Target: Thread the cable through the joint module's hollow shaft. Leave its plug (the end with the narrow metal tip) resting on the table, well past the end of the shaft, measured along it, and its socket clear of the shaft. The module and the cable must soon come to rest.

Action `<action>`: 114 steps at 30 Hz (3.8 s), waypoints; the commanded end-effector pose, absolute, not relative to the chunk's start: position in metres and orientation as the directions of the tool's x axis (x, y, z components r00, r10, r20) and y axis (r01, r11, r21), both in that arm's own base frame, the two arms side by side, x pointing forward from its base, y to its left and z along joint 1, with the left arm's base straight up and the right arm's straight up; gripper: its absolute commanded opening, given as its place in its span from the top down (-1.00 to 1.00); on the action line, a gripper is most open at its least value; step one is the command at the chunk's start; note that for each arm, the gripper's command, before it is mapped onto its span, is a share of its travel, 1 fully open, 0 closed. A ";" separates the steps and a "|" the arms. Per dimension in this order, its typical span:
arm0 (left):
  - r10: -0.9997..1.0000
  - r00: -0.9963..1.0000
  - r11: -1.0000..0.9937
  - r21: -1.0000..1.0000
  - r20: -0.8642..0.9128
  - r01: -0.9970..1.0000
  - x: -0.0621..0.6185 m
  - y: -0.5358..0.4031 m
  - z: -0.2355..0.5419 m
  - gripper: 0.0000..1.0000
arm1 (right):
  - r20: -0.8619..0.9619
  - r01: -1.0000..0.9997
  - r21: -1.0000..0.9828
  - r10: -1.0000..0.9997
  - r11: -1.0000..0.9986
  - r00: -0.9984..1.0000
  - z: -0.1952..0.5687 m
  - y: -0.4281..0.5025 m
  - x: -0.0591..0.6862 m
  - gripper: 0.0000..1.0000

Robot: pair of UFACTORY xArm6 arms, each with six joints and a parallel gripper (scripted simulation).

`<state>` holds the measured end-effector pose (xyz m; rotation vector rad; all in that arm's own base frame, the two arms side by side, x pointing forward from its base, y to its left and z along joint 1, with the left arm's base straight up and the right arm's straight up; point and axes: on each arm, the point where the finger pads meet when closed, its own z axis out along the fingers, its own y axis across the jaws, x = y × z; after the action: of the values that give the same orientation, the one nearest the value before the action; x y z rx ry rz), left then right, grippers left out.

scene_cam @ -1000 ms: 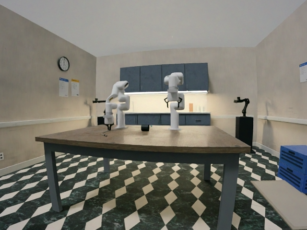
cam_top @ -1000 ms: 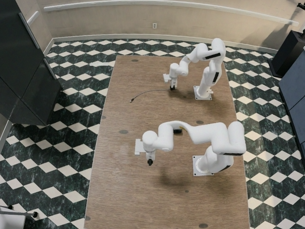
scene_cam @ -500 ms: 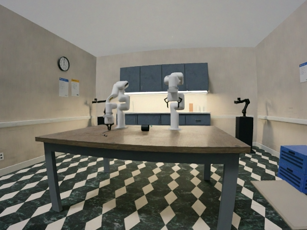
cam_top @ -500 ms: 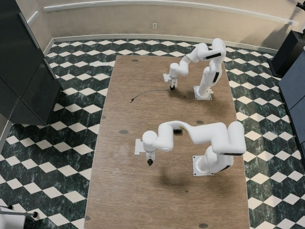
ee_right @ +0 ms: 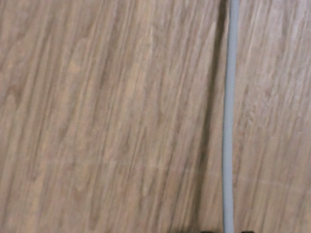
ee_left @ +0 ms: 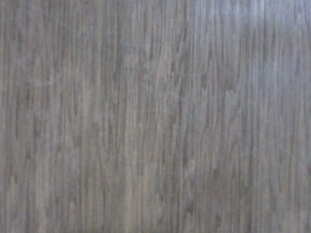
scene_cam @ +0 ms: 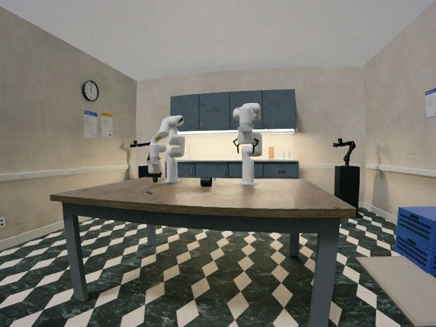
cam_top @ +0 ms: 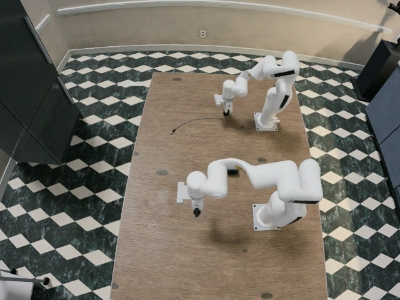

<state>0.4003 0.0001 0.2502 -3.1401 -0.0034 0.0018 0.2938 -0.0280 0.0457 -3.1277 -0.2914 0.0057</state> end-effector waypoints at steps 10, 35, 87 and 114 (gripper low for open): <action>0.002 1.000 -1.000 0.003 0.020 0.002 0.405 0.001 0.257 -1.00 | 0.014 0.186 0.007 0.186 -0.982 0.982 0.072 -0.030 0.300 1.00; 0.002 1.000 -1.000 0.003 0.020 0.002 0.405 0.001 0.257 -1.00 | 0.016 0.056 0.005 0.056 -0.998 0.998 0.087 -0.009 0.307 1.00; 0.002 1.000 -1.000 0.003 0.020 0.002 0.405 0.001 0.257 -1.00 | 0.018 -0.467 -0.006 -0.467 -0.884 0.884 0.079 0.082 0.322 1.00; 0.002 1.000 -1.000 0.003 0.020 0.002 0.405 0.001 0.257 -1.00 | 0.015 -0.664 -0.013 -0.664 -0.748 0.748 0.075 0.125 0.320 1.00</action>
<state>0.4003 0.0001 0.2502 -3.1401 -0.0034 0.0018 0.3144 0.1127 0.0708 -2.9645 1.0447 0.0018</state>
